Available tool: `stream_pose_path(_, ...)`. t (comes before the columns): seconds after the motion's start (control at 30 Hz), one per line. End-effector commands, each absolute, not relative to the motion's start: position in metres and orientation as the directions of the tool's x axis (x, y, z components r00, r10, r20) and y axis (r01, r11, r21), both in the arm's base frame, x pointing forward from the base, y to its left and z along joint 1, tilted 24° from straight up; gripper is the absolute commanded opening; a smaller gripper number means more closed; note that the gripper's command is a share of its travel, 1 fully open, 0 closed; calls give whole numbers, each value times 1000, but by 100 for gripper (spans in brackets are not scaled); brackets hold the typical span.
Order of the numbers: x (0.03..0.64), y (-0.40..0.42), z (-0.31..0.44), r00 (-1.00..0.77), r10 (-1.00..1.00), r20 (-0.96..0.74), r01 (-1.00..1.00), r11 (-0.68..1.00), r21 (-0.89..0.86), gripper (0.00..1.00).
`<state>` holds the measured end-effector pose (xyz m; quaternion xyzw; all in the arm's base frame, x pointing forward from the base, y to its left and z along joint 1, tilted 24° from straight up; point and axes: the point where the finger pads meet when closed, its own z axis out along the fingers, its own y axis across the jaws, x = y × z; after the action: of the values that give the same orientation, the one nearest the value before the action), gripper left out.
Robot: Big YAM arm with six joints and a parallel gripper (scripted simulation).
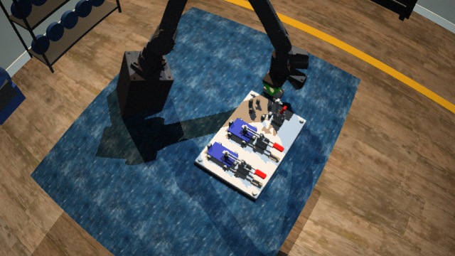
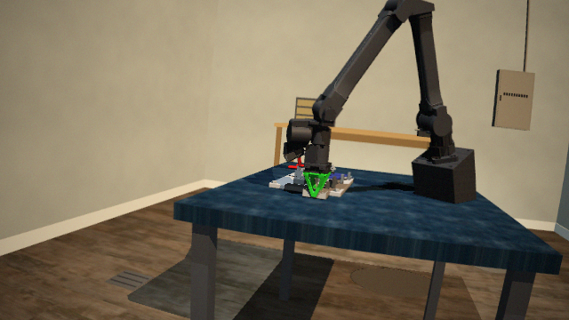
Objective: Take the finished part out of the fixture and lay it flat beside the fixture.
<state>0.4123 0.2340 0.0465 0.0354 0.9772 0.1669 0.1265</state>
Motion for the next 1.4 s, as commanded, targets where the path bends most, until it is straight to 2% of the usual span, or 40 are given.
stream_pose_path(0.0, 431, 246, 70, -950, 123, -289, 9, 930, 368, 0)
stream_pose_path(0.5, 413, 238, 43, -964, 119, -240, 30, 939, 343, 0)
stream_pose_path(1.37, 410, 236, 39, -965, 119, -233, 34, 940, 340, 0)
